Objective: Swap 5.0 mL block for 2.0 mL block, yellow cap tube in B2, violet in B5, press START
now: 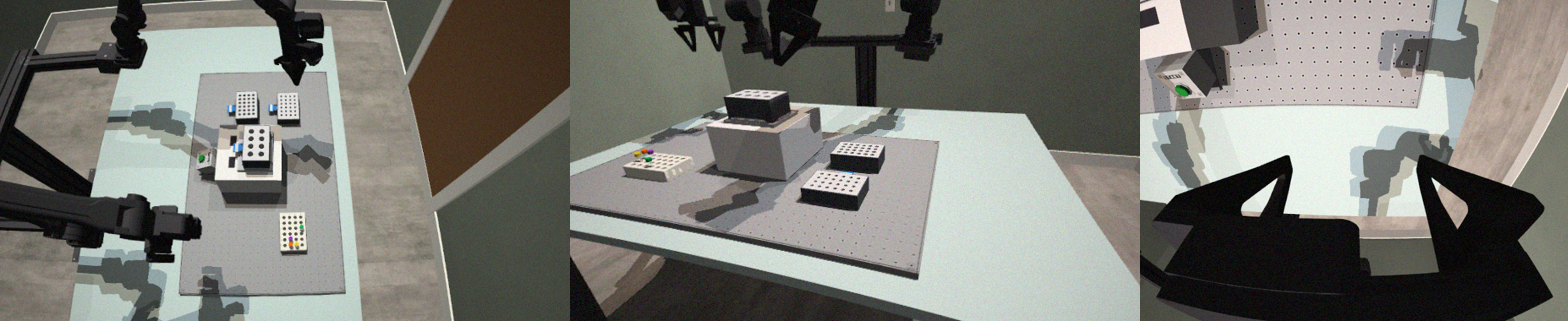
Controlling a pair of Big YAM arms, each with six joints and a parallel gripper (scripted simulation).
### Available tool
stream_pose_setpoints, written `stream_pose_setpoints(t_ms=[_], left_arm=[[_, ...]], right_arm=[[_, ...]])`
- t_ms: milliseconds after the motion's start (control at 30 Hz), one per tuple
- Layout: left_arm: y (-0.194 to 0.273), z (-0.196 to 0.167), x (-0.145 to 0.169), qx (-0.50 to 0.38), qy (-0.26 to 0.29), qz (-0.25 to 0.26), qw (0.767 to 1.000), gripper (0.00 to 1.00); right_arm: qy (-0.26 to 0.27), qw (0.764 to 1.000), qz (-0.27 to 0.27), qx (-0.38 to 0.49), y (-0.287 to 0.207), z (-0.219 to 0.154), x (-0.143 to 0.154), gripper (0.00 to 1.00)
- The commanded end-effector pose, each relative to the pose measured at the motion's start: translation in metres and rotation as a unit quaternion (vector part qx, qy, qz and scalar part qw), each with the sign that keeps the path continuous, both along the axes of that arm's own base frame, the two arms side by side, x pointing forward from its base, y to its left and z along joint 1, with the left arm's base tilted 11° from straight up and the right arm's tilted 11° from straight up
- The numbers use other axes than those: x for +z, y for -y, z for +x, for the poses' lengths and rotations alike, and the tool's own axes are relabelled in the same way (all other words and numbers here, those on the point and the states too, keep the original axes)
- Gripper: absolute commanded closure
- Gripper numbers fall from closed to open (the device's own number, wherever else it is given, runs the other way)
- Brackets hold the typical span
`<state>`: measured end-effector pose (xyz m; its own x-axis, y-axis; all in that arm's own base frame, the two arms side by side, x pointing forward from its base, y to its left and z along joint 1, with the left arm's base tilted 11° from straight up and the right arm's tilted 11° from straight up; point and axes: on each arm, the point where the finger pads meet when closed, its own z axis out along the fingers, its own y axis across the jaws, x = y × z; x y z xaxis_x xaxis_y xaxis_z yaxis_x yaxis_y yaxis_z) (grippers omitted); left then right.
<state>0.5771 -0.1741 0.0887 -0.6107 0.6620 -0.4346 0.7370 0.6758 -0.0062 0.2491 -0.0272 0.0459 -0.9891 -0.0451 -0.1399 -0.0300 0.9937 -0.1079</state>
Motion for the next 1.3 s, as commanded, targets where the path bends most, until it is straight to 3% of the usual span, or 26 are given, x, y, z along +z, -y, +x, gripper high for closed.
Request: stream_pose_setpoints(t_ms=[0,167,500,733,1000,1100,1267], left_arm=[[-0.006,-0.003,0.011,0.035,-0.005,-0.002,0.999,1.00],[-0.026,-0.031,-0.002,0.083,-0.040,0.013,0.996,1.00],[-0.058,-0.044,0.031,0.129,-0.020,0.017,0.991,1.00],[-0.082,-0.082,0.002,0.143,-0.054,0.034,0.988,1.00],[-0.103,-0.102,0.025,0.233,-0.053,0.042,0.970,1.00],[-0.104,-0.104,0.021,0.233,-0.058,0.044,0.970,1.00],[-0.123,-0.137,0.003,0.235,-0.078,0.049,0.968,1.00]], right_arm=[[0.020,1.000,0.001,-0.008,0.002,0.021,0.013,0.00],[0.019,1.000,0.001,-0.008,0.002,0.021,0.012,0.00],[0.019,1.000,0.002,-0.007,0.001,0.021,0.012,0.00],[0.018,1.000,0.002,-0.007,0.001,0.021,0.012,0.00],[0.018,1.000,0.002,-0.006,0.001,0.020,0.012,0.00],[0.018,1.000,0.003,-0.006,0.001,0.020,0.012,0.00],[0.018,1.000,0.003,-0.005,0.000,0.020,0.012,0.00]])
